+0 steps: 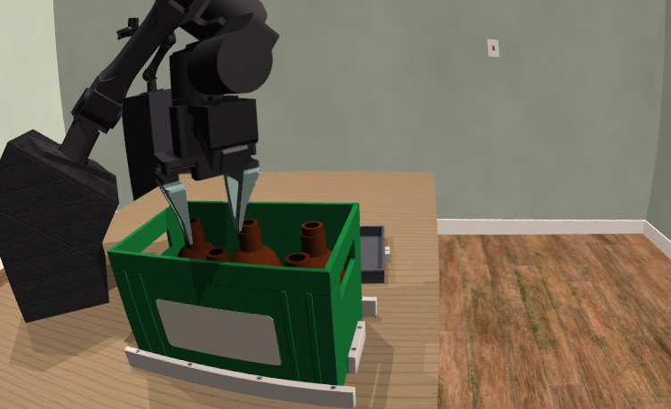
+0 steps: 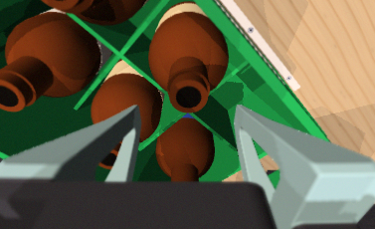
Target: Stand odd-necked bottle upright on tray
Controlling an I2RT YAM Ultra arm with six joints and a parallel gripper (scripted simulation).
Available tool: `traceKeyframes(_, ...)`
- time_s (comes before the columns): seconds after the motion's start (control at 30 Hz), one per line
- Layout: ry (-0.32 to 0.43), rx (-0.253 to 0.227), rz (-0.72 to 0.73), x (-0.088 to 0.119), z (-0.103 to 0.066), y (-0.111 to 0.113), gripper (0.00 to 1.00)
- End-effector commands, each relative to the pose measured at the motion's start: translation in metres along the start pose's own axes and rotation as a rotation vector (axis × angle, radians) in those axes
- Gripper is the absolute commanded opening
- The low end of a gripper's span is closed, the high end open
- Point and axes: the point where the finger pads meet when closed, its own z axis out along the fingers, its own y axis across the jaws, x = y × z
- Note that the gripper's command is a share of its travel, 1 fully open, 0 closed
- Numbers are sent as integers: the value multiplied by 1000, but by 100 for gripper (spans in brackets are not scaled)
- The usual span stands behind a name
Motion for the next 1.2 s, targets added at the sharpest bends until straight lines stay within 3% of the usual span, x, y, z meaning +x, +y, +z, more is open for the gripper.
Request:
traceKeyframes(0.0,-11,6,12,-4,-2,-8,61)
traceKeyframes(1.17,-16,4,6,-8,-3,-7,61)
